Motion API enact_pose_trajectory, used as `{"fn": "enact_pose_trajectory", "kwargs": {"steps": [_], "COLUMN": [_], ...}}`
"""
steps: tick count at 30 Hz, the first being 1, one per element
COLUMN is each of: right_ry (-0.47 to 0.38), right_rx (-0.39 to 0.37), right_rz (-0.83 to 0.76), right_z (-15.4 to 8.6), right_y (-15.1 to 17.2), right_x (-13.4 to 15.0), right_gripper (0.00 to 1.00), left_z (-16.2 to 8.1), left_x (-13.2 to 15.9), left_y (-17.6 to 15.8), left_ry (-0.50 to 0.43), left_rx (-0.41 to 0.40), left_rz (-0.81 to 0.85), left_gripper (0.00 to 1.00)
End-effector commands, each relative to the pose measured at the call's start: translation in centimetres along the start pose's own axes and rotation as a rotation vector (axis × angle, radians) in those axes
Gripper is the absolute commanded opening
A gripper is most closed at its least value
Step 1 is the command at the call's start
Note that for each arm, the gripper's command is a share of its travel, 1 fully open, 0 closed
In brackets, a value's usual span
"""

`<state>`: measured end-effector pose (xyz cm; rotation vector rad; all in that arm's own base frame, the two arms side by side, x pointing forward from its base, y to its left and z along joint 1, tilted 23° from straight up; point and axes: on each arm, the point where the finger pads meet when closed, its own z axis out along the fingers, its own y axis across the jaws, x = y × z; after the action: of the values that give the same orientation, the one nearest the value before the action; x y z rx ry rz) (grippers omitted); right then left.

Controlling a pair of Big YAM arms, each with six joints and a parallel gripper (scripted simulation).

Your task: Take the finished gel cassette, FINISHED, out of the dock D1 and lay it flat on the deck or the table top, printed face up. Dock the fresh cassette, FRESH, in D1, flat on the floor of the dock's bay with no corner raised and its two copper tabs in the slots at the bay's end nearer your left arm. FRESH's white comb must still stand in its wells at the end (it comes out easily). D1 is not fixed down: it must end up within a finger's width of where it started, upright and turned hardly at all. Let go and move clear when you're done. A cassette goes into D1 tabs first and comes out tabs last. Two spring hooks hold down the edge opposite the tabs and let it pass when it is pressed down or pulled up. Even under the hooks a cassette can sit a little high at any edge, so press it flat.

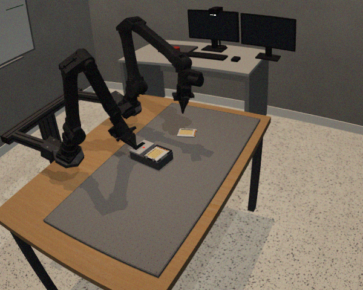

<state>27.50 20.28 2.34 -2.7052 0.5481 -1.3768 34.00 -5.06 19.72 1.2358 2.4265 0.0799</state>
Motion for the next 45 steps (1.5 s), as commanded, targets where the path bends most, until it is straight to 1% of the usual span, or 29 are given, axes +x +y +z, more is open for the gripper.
{"fn": "enact_pose_trajectory", "kwargs": {"steps": [1, 2, 6, 8, 11, 13, 24, 26, 34, 42, 43, 45], "right_ry": [-0.078, -0.078, -0.078, -0.078, -0.078, -0.078, -0.078, -0.078, -0.078, -0.078, -0.078, -0.078], "right_rx": [-0.091, -0.091, -0.091, -0.091, -0.091, -0.091, -0.091, -0.091, -0.091, -0.091, -0.091, -0.091], "right_rz": [-0.088, -0.088, -0.088, -0.088, -0.088, -0.088, -0.088, -0.088, -0.088, -0.088, -0.088, -0.088], "right_z": [1.9, 1.9, 1.9, 1.9, 1.9, 1.9, 1.9, 1.9, 1.9, 1.9, 1.9, 1.9], "right_y": [4.6, 4.6, 4.6, 4.6, 4.6, 4.6, 4.6, 4.6, 4.6, 4.6, 4.6, 4.6], "right_x": [-4.0, -4.0, -4.0, -4.0, -4.0, -4.0, -4.0, -4.0, -4.0, -4.0, -4.0, -4.0], "right_gripper": [0.00, 0.00, 0.00, 0.00, 0.00, 0.00, 0.00, 0.00, 0.00, 0.00, 0.00, 0.00], "left_z": [1.5, 1.8, 2.8, 3.2, 3.8, 3.8, 6.0, 6.0, 5.9, 5.9, 5.8, 5.6], "left_x": [-1.3, -1.7, -3.1, -3.6, -4.2, -4.2, -6.5, -6.3, -5.6, -5.6, -5.5, -5.3], "left_y": [-1.0, -1.2, -2.2, -2.5, -3.0, -3.0, -4.7, -4.6, -4.2, -4.2, -4.1, -3.9], "left_ry": [-0.012, -0.017, -0.017, -0.017, -0.017, -0.017, -0.017, -0.013, -0.013, -0.013, -0.018, -0.018], "left_rx": [0.027, 0.031, 0.031, 0.045, 0.045, 0.045, 0.045, 0.041, 0.041, 0.041, 0.026, 0.026], "left_rz": [0.151, 0.183, 0.183, 0.230, 0.230, 0.230, 0.230, 0.171, 0.171, 0.171, 0.161, 0.161], "left_gripper": [0.00, 0.00, 0.00, 0.00, 0.00, 0.00, 0.00, 0.00, 0.00, 0.00, 0.00, 0.00]}}
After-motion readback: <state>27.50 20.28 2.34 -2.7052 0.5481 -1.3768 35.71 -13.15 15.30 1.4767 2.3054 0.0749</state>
